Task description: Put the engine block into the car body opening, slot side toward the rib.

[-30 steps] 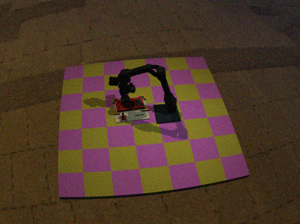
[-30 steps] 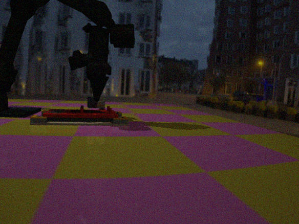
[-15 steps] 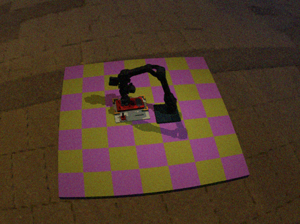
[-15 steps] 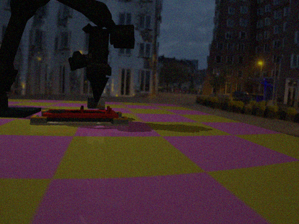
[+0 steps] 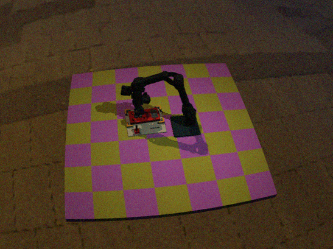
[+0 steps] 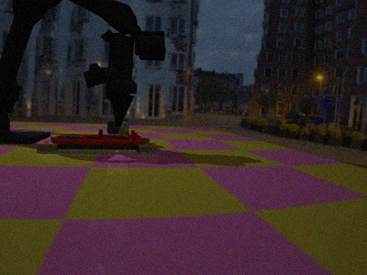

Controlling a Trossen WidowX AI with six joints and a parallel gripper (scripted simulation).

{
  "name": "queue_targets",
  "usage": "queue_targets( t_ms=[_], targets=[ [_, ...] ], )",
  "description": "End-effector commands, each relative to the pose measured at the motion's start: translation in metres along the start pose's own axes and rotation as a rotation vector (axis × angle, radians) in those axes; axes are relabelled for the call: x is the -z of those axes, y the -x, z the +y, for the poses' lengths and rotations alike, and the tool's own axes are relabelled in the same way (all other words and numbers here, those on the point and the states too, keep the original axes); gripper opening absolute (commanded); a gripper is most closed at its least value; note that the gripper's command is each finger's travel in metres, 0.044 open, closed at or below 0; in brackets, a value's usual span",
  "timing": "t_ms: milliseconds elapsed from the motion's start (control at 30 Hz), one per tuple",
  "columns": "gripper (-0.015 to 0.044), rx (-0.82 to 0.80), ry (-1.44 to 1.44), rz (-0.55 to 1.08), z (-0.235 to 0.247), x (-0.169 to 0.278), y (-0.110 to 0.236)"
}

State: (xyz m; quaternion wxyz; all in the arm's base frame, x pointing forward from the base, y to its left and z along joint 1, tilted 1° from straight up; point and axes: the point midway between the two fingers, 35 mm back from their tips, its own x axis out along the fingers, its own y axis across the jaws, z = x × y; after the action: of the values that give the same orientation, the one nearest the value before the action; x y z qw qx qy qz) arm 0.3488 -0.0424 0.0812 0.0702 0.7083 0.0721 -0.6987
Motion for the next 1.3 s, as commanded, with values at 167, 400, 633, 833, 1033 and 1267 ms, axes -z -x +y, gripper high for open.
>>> queue_targets(
  t_ms=[167,400,633,833,1033,1267],
  targets=[
    [0.0158,-0.004,-0.001,-0.001,0.0006,-0.0001,-0.0017],
    [0.0158,-0.004,-0.003,-0.001,0.0006,-0.0001,-0.0026],
    [0.0158,-0.004,-0.004,-0.001,0.0006,-0.0001,-0.0035],
    [0.0158,-0.004,-0.005,-0.001,0.0006,0.0000,-0.0042],
    [0.0158,-0.004,-0.006,-0.001,0.0006,0.0000,-0.0050],
    [0.0158,-0.004,-0.005,-0.001,0.0007,0.0000,-0.0059]
  ],
)
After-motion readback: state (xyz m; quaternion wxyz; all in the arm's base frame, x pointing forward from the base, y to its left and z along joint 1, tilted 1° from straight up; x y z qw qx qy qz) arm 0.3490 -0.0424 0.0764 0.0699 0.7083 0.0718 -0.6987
